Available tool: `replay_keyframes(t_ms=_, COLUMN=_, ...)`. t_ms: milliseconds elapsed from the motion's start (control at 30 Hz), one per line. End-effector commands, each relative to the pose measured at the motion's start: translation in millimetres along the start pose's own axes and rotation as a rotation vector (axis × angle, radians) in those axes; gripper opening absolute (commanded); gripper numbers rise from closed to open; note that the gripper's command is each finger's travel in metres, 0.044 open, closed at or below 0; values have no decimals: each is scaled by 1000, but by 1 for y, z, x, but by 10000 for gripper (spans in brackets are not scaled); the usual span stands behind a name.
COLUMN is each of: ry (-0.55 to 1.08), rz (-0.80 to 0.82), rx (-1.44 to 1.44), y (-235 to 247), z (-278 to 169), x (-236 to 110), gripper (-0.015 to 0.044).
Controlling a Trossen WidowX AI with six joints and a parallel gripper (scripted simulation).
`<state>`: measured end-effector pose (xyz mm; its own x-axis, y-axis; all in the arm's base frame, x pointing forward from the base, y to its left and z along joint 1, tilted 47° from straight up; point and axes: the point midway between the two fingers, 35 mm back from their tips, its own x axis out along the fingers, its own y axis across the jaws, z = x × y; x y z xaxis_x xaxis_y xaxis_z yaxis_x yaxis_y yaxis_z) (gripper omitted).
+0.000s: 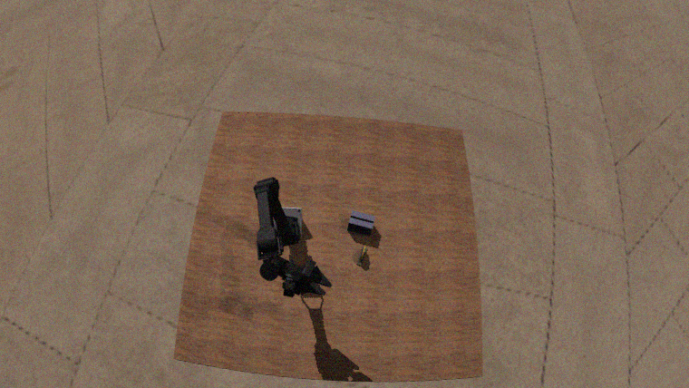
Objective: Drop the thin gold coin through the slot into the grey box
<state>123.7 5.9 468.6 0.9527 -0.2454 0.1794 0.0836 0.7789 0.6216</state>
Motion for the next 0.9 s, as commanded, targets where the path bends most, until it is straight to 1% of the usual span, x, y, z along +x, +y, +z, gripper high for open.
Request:
replay_keyframes(t_ms=0, ry=3, rz=-2, rx=0, y=-1, z=0, x=1, gripper=374)
replay_keyframes(t_ms=133, ry=75, rz=-46, rx=-3, y=-28, z=3, x=18, gripper=269)
replay_keyframes(t_ms=267, ry=247, rz=-156, rx=-40, y=-77, z=-8, x=55, gripper=164)
replay_keyframes(t_ms=400, ry=473, rz=-256, rx=-114, y=-115, z=-43, x=90, gripper=161)
replay_keyframes(t_ms=567, ry=814, rz=-334, rx=-306, y=-146, z=-108, x=120, gripper=161)
replay_keyframes(t_ms=667, ry=1005, rz=-340, rx=-468, y=-156, z=-147, x=126, gripper=161)
replay_keyframes(t_ms=767, ry=1202, rz=-298, rx=-693, y=-162, z=-188, x=127, gripper=161)
replay_keyframes(t_ms=867, ry=1376, rz=-257, rx=-921, y=-167, z=-218, x=123, gripper=161)
